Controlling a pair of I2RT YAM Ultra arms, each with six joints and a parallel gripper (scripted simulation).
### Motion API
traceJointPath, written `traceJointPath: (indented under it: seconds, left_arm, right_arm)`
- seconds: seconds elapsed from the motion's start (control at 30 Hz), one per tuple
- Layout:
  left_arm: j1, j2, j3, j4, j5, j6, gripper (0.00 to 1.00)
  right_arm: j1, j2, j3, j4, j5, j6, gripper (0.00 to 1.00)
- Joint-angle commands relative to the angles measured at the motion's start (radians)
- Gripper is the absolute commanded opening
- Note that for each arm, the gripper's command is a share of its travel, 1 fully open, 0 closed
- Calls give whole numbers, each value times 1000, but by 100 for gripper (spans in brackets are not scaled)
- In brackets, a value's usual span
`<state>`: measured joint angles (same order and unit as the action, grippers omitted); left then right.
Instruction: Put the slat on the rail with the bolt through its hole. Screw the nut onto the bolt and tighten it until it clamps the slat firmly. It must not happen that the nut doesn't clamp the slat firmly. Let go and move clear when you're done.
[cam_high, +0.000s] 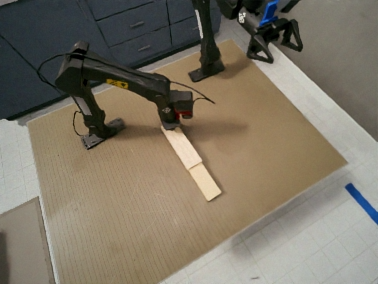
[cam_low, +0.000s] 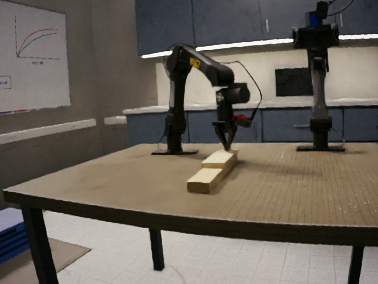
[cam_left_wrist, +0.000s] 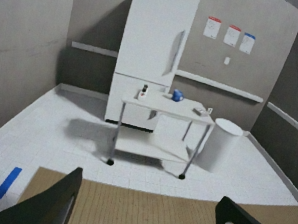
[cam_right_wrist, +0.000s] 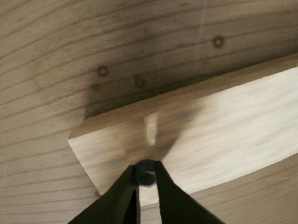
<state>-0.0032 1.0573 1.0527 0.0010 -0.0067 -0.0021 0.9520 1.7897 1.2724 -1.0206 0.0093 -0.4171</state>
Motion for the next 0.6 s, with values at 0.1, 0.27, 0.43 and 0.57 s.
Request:
traceJointPath:
  seconds: [0.1, 0.27, 0.43, 0.57]
  left_arm:
    - [3, -12, 0, 4, 6, 2, 100]
    - [3, -12, 0, 4, 6, 2, 100]
    - [3, -12, 0, 4, 6, 2, 100]
    - [3, -12, 0, 4, 6, 2, 100]
  right_arm:
    - [10, -1, -10, -13, -18, 153, 12]
    - [10, -1, -10, -13, -18, 252, 12]
    - [10, -1, -10, -13, -18, 331, 12]
    - [10, -1, -10, -13, -18, 393, 12]
